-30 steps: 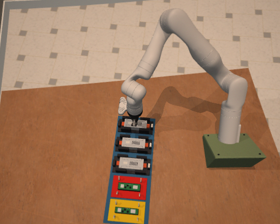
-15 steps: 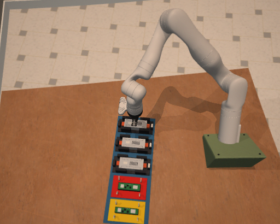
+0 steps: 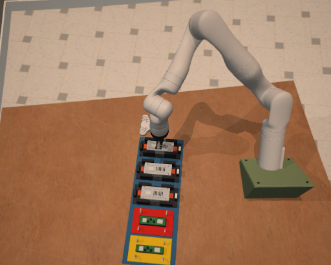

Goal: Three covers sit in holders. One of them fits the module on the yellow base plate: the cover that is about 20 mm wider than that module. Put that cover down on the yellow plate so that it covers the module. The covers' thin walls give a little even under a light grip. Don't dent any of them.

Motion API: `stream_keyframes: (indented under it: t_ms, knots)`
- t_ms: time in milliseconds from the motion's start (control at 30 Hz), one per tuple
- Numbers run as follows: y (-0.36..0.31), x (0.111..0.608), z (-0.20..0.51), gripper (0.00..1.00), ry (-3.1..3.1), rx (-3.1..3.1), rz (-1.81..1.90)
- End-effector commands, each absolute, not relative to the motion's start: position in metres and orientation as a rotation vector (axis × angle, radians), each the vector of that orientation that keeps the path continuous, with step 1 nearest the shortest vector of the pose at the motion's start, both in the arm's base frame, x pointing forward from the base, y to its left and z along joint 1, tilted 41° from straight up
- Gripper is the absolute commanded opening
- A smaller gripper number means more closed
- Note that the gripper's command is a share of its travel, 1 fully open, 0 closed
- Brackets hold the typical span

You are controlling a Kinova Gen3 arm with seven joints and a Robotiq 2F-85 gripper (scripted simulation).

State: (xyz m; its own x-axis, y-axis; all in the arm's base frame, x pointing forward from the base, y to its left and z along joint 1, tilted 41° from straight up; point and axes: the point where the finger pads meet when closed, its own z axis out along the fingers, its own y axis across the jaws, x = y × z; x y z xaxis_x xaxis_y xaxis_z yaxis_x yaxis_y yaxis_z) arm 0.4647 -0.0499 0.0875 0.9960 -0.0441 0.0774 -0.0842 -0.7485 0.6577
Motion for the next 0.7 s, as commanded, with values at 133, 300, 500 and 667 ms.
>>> stream_keyframes:
  t_ms: [133,300,500,667]
  knots:
    - [-0.0491,0.4651,0.0880,0.00,-0.088,2.418,0.076]
    - [-0.0491,0.4651,0.0880,0.00,-0.088,2.418,0.076]
    - [-0.0491,0.4651,0.0880,1.00,-0.088,2.418,0.076]
    - [-0.0491,0.4651,0.0880,1.00,-0.088,2.418,0.076]
